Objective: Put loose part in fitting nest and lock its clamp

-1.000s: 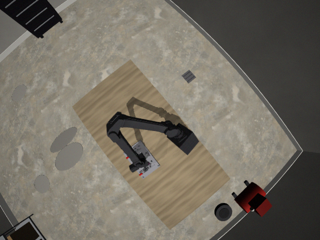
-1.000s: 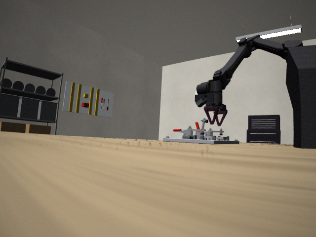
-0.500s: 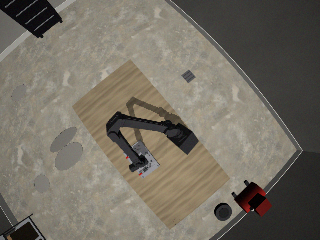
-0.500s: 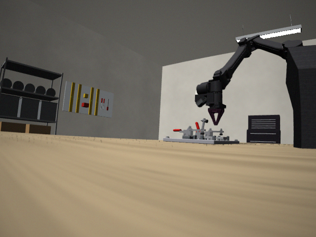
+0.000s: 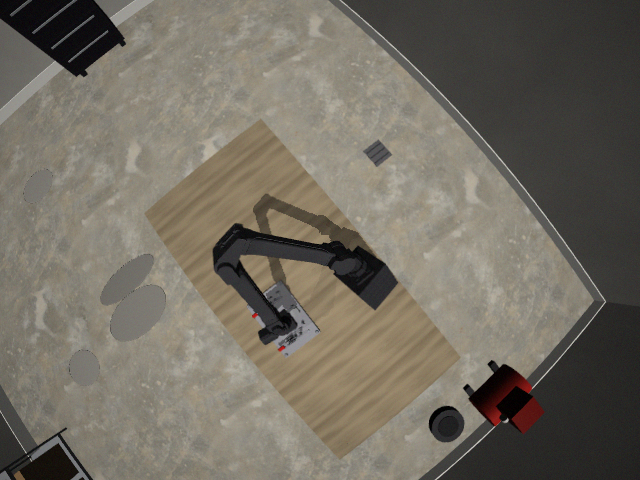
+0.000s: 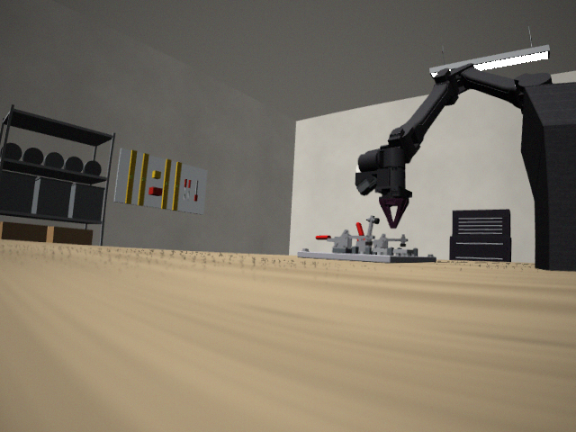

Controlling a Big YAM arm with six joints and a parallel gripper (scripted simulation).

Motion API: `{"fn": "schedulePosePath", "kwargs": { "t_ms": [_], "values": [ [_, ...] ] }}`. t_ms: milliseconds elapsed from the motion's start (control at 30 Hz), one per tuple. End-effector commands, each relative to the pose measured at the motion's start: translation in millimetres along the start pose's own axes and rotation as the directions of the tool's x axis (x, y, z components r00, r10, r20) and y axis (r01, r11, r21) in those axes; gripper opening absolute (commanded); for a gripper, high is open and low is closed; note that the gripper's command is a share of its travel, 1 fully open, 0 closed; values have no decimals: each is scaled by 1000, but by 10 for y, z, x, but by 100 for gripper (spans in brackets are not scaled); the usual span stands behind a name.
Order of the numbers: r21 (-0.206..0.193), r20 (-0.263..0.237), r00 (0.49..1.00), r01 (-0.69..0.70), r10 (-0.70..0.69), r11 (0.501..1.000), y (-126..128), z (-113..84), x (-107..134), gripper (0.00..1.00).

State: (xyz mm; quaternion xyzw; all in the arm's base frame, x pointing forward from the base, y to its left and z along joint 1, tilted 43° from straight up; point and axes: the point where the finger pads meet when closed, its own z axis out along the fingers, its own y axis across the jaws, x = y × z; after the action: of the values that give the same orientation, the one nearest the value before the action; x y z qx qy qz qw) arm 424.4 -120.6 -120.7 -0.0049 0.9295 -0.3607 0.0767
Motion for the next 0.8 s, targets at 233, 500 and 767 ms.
{"fn": "schedulePosePath", "kwargs": {
  "t_ms": [233, 500, 767],
  "values": [
    [3, -8, 1000, -4, 4, 1000, -26, 99, 13, 0],
    [2, -4, 1000, -8, 8, 1000, -29, 231, -17, 0],
    [2, -6, 1000, -6, 6, 1000, -27, 275, 2, 0]
  ]
}}
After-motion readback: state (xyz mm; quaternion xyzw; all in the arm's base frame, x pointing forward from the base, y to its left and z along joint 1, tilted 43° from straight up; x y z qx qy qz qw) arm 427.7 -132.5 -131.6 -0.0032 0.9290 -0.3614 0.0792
